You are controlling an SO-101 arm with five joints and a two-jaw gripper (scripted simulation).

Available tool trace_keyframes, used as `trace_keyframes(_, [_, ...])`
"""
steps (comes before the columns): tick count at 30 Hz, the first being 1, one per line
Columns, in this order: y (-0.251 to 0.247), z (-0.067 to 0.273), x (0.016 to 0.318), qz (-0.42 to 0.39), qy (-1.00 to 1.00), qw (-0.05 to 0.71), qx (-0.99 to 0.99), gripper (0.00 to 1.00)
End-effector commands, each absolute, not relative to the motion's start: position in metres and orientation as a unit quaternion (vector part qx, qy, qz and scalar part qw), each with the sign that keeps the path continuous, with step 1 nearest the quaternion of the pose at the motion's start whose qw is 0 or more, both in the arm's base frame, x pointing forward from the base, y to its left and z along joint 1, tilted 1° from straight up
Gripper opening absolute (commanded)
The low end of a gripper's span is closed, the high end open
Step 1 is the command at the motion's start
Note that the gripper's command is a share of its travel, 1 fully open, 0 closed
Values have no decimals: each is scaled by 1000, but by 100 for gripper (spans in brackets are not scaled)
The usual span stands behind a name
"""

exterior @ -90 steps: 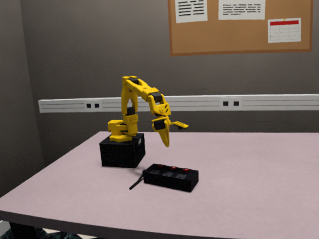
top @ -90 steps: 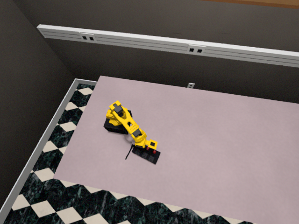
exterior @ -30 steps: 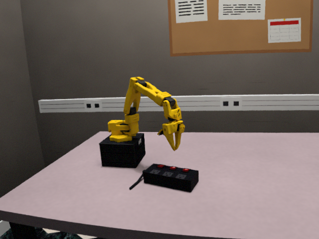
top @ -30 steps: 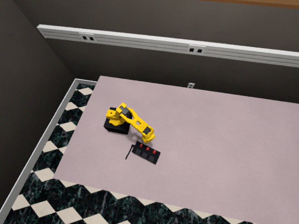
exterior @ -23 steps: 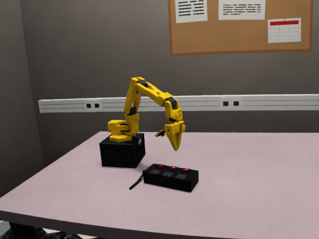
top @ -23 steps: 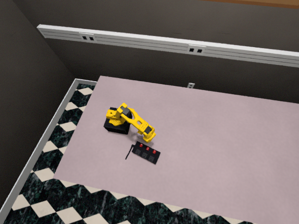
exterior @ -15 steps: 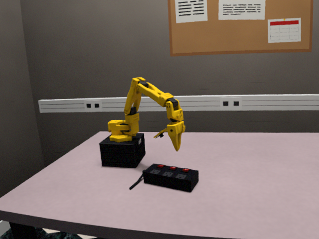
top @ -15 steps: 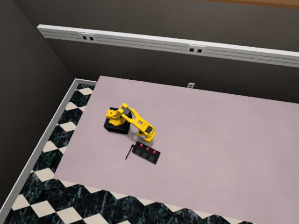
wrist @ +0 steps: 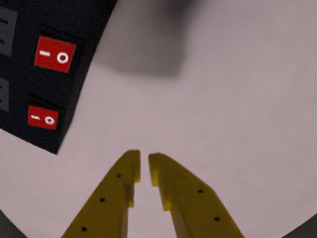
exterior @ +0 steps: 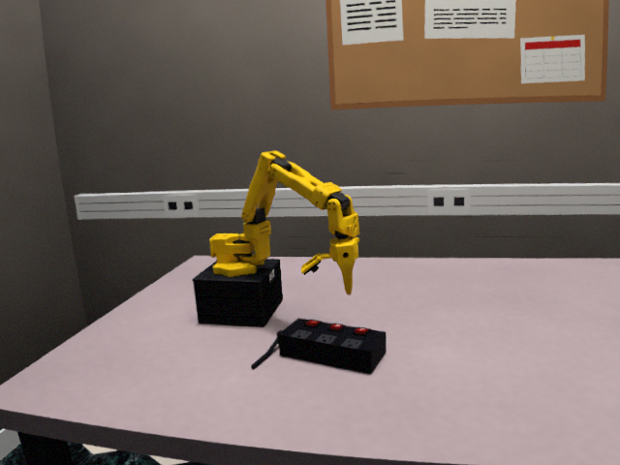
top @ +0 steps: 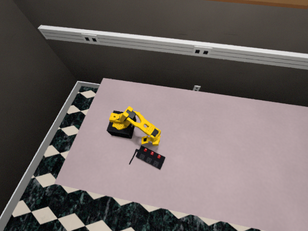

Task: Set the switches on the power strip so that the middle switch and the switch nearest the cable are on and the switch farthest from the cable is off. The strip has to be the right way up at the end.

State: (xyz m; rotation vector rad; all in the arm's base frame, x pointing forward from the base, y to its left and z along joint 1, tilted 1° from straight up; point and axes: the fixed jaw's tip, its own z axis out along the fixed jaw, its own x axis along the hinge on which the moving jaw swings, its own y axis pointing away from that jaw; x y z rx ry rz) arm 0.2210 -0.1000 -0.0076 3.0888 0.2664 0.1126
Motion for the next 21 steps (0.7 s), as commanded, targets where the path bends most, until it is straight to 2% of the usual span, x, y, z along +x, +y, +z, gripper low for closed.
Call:
trace_keyframes(1, [-95, -12, 221, 21, 139, 12, 990, 0])
trace_keyframes(21, [-86, -17, 225, 9, 324, 7, 946, 0])
